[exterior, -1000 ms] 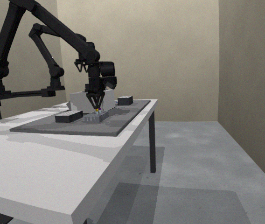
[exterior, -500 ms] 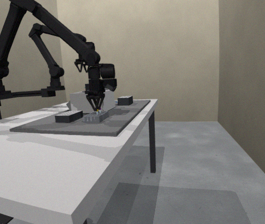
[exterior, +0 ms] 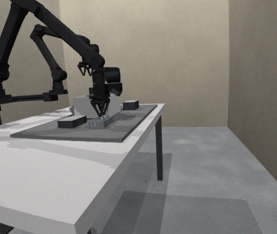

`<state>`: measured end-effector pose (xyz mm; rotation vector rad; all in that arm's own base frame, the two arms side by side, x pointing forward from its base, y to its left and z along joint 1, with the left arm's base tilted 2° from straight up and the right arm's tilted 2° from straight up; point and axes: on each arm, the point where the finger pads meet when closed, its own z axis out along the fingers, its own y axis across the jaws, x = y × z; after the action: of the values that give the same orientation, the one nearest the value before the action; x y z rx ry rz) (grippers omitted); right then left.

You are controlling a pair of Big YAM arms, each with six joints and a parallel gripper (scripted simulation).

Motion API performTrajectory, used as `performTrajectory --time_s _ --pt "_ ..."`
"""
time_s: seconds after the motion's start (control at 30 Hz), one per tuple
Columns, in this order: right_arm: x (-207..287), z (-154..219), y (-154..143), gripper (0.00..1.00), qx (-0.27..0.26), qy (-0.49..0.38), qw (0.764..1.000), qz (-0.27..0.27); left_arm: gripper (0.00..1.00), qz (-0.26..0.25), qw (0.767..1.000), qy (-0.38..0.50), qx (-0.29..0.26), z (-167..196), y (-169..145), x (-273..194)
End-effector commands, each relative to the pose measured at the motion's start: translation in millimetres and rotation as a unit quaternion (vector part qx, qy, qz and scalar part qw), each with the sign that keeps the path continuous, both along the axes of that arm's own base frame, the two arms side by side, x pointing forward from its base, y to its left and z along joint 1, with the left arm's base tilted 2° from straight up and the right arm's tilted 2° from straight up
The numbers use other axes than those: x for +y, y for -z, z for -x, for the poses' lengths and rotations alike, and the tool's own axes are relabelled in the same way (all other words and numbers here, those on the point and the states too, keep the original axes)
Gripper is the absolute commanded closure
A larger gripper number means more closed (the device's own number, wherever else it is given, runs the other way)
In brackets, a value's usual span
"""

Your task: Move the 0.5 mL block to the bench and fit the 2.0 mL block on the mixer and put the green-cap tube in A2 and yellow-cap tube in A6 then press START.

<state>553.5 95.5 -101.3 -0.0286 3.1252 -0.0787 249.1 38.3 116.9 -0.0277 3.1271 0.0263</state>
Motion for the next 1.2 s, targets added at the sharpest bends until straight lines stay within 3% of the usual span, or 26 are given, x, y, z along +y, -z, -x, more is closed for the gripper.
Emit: performTrajectory --time_s 0.0,0.2,0.67,1.17 --pt "-2 7 24 0.64 0.015 0.0 1.0 0.003 0.0 -0.002 1.0 -0.003 -0.015 -7 -9 0" --pt "-2 5 23 0.64 0.013 0.0 1.0 0.003 0.0 -0.003 1.0 -0.003 -0.023 -13 -15 1" --pt "4 -26 -19 0.64 -0.032 0.0 0.999 -0.005 0.0 -0.006 0.999 -0.003 -0.04 -25 -28 3" --pt "3 -26 -20 0.64 -0.032 0.0 0.999 -0.005 0.0 -0.006 0.999 -0.003 -0.044 -28 -32 3"
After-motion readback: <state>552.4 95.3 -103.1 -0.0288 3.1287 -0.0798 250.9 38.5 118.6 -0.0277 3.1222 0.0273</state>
